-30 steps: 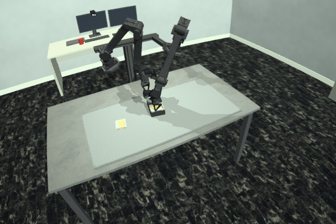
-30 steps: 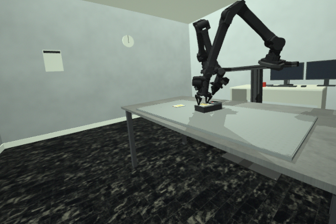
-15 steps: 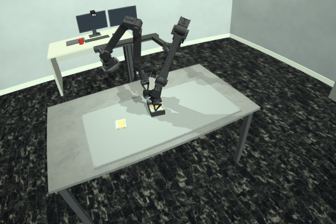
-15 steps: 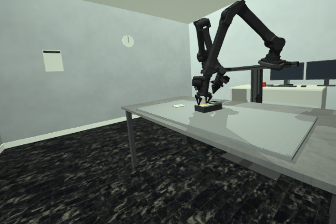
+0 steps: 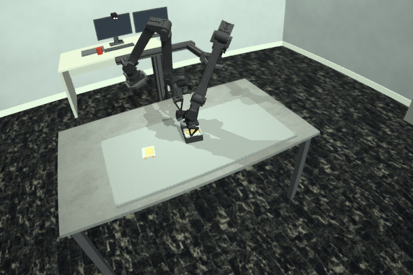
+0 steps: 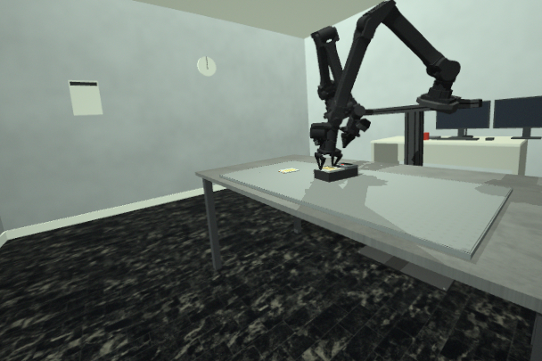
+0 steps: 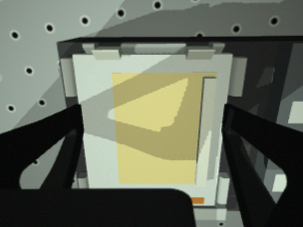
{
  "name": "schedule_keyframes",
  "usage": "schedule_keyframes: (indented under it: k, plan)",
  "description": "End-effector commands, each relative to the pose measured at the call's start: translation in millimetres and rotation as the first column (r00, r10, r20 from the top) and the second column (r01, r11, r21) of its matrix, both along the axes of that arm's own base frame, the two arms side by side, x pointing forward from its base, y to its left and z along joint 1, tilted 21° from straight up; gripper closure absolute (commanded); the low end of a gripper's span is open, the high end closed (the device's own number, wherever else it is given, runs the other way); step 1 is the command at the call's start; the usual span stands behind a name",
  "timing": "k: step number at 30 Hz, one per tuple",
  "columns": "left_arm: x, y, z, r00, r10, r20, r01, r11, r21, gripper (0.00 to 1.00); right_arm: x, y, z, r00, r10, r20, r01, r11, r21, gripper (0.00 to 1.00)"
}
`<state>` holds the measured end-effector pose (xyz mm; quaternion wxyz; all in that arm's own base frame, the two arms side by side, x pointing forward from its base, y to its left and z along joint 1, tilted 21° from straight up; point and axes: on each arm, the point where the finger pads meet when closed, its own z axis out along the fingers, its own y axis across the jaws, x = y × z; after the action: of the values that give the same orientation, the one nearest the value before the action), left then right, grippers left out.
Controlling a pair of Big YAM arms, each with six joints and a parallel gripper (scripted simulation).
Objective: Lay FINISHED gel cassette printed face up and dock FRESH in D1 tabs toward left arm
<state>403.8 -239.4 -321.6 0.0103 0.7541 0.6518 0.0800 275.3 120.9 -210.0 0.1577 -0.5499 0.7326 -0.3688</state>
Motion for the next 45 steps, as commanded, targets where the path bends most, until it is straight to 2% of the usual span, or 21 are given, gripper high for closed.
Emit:
schedule_keyframes:
  k: [1,10,19,45]
  plan:
    - [2.8,-3.0,3.0,1.0,-0.001,0.008,0.001,1.0,0.002,1.0,-4.1,2.9,3.1,1.0,0.01,0.001,-0.01,1.0,0.0,1.0]
    - [2.8,-3.0,3.0,1.0,-0.001,0.008,0.001,1.0,0.002,1.0,-7.3,8.7,17.7,1.0,0.015,-0.001,-0.015,1.0,-0.003,1.0]
    - [2.8,-3.0,3.0,1.0,-0.001,0.008,0.001,1.0,0.002,1.0,-7.3,8.7,17.7,1.0,0.015,-0.001,-0.015,1.0,-0.003,1.0]
    - [2.8,-3.0,3.0,1.0,-0.001,0.008,0.001,1.0,0.002,1.0,-11.7,19.4,45.6,1.0,0.016,0.001,-0.016,1.0,-0.002,1.0]
